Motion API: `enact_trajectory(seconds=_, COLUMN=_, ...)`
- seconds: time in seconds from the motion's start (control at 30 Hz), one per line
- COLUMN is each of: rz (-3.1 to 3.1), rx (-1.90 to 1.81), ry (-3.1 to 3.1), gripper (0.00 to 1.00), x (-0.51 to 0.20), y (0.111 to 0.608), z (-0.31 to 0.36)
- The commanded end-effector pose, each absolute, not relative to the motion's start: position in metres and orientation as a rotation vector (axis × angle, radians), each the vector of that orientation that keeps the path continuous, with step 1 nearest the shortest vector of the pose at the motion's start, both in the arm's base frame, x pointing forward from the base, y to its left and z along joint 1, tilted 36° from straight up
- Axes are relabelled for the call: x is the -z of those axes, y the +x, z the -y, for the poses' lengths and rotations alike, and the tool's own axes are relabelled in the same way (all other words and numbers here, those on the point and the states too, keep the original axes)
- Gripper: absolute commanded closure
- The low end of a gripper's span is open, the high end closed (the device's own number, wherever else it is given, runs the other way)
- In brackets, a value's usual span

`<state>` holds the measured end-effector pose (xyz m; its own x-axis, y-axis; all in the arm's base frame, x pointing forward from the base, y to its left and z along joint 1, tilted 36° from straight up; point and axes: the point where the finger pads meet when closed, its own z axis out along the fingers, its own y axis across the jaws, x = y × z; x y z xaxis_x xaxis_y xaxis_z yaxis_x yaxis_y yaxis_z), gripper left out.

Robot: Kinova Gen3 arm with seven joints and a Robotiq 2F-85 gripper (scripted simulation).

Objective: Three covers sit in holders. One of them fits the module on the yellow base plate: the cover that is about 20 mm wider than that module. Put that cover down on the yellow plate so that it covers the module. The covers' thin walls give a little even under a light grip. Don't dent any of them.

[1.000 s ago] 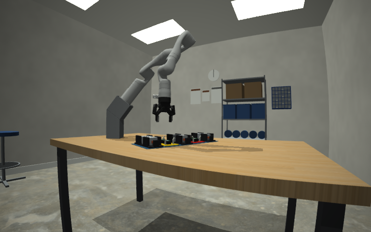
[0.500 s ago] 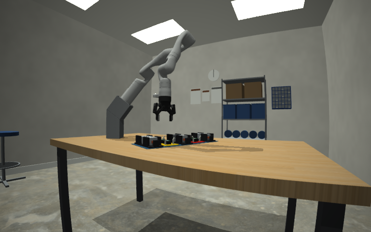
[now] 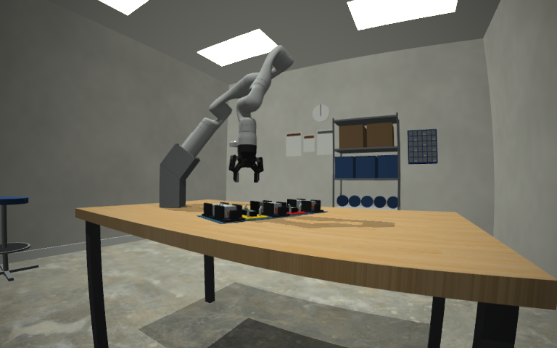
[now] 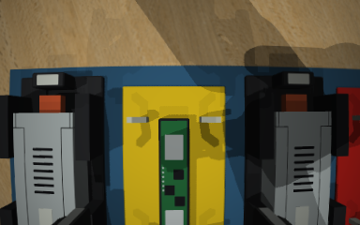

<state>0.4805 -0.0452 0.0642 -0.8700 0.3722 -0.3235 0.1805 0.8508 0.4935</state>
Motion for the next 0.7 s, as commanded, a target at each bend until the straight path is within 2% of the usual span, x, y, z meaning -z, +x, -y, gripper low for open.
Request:
enact_trajectory(seconds=0.0, rz=-2.613, rx=-0.64, ry=0.401, gripper=0.0, x=-0.0631, y=0.4809, z=0.0439)
enact_trajectory(seconds=0.67, rz=-2.613, rx=-0.64, ry=0.401, gripper=0.0, x=-0.0592, y=0.4831, z=0.0413)
